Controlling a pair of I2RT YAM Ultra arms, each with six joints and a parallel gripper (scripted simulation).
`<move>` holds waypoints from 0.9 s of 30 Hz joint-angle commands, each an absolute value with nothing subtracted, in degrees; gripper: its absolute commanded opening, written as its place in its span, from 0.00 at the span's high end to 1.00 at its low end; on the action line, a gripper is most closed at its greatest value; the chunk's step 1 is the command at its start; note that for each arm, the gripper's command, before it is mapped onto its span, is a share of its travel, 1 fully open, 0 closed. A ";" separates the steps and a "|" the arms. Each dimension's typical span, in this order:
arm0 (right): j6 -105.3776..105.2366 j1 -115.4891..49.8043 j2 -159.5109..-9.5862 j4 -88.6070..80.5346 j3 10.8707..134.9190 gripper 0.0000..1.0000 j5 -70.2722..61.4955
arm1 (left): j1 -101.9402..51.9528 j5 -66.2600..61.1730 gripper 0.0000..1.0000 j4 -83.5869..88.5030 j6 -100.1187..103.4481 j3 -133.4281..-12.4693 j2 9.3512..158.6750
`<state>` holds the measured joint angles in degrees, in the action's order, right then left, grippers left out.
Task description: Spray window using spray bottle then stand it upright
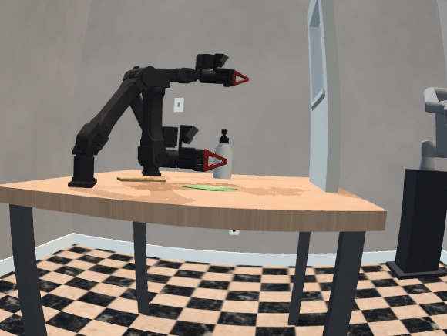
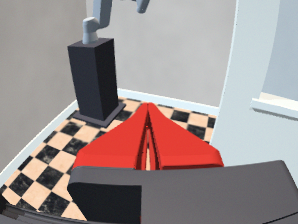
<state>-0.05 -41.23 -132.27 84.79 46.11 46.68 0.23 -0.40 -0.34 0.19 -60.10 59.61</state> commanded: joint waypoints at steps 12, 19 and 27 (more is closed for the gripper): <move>-0.51 -40.77 -136.10 89.88 48.82 1.00 46.59 | 0.44 -0.84 1.00 -0.11 0.42 -61.91 58.21; -0.16 -40.71 -135.50 90.00 49.15 0.04 46.48 | 0.44 -0.84 1.00 -0.11 0.42 -61.91 58.21; -0.14 -40.61 -136.21 89.98 47.72 0.04 46.39 | 0.44 -0.84 1.00 -0.11 0.42 -61.91 58.21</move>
<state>-0.14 -41.25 -136.46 88.86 47.64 46.68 0.23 -0.40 -0.34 0.19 -60.10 59.61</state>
